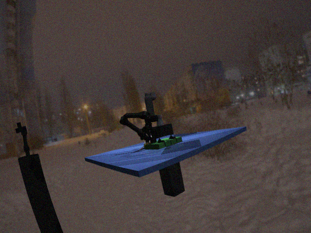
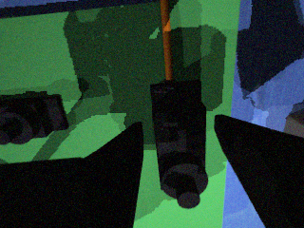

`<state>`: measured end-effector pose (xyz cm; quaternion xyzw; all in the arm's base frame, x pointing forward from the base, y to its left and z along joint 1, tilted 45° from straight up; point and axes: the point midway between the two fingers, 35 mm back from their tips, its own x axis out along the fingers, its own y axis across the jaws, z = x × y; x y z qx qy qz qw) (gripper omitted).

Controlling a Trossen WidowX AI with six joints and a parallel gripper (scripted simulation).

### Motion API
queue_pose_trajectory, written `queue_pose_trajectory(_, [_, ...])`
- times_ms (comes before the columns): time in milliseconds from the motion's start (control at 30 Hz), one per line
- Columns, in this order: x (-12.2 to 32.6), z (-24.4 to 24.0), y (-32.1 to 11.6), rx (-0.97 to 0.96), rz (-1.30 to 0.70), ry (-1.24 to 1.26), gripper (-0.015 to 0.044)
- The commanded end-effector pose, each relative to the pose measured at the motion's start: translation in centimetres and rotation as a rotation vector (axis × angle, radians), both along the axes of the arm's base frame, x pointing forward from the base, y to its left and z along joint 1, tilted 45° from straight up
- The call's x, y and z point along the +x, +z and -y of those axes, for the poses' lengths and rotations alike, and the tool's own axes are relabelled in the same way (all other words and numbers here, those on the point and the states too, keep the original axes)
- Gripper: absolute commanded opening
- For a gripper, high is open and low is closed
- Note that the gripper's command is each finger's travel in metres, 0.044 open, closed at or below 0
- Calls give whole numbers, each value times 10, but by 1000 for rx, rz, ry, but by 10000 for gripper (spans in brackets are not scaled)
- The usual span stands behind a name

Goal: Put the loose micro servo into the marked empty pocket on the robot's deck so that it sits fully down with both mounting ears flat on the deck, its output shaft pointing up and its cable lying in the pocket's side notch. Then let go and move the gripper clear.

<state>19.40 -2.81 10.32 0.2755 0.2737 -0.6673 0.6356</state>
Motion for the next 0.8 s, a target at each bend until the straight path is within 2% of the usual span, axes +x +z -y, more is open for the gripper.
queue_pose_trajectory(0, [0,1,0,-4,-2,4,125])
queue_pose_trajectory(167, [0,1,0,-4,-2,4,92])
queue_pose_trajectory(300, [1,-4,4,-3,-3,4,0])
queue_pose_trajectory(500, [-1,-18,22,-3,-4,4,0])
queue_pose_trajectory(767, [4,-18,23,-3,-3,4,0])
